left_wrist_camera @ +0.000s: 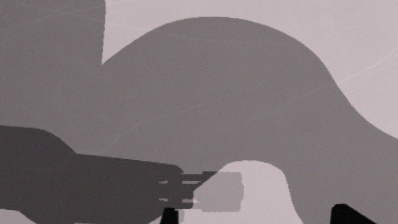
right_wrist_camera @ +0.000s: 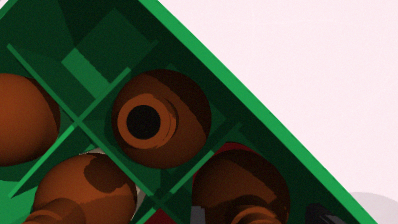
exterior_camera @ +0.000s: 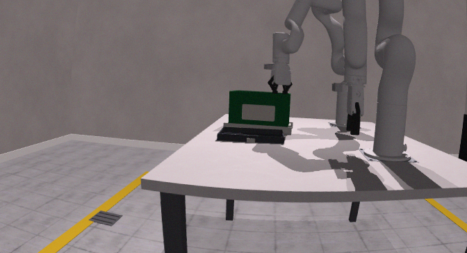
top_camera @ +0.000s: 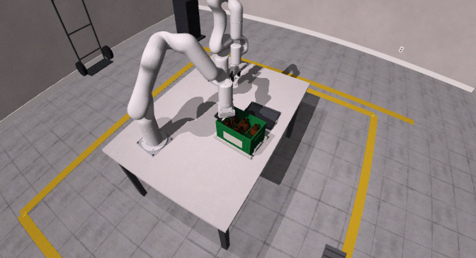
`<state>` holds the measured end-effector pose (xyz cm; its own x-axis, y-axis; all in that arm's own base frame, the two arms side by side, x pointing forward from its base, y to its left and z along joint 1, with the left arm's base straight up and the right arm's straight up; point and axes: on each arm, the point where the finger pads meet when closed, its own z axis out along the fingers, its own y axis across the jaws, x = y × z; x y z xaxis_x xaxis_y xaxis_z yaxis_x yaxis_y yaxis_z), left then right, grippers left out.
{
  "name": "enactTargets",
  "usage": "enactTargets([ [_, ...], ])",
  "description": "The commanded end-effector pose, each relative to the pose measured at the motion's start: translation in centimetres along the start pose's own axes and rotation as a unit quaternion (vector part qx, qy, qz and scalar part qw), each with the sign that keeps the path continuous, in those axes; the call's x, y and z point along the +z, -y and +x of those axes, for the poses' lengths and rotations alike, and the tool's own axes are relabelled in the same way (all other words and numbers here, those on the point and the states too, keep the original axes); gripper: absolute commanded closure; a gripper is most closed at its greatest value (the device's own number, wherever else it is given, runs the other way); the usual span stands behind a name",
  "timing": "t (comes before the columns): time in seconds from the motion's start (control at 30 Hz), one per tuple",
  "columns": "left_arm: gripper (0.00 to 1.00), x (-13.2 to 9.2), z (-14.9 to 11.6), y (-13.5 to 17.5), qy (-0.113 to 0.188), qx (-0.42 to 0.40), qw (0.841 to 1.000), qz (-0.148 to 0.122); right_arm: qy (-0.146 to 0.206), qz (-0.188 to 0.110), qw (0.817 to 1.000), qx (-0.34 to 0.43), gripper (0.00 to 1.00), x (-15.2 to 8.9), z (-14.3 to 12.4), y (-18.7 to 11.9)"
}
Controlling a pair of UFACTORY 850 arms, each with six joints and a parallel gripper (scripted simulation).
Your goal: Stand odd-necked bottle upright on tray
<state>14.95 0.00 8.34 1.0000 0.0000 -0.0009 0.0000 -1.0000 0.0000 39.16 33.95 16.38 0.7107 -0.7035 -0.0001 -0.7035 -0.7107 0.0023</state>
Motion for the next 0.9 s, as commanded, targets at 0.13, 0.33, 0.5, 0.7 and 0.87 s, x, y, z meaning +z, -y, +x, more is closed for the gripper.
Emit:
enactTargets([
  [0.13,0.00,0.0,0.1,0.0,0.000,0.000,1.000,0.000,0.000,0.001,1.000,0.000,0.34,-1.9,0.0,0.1],
  [0.33,0.00,0.0,0.1,0.0,0.000,0.000,1.000,0.000,0.000,0.001,1.000,0.000,0.34,-3.2,0.0,0.1],
  [0.5,0.00,0.0,0.1,0.0,0.000,0.000,1.000,0.000,0.000,0.001,1.000,0.000,0.34,-5.0,0.0,0.1],
  [0.7,0.00,0.0,0.1,0.0,0.000,0.000,1.000,0.000,0.000,0.001,1.000,0.000,0.34,-6.7,0.0,0.1],
  [0.87,0.00,0.0,0.1,0.0,0.000,0.000,1.000,0.000,0.000,0.001,1.000,0.000,0.34,-7.5,0.0,0.1],
])
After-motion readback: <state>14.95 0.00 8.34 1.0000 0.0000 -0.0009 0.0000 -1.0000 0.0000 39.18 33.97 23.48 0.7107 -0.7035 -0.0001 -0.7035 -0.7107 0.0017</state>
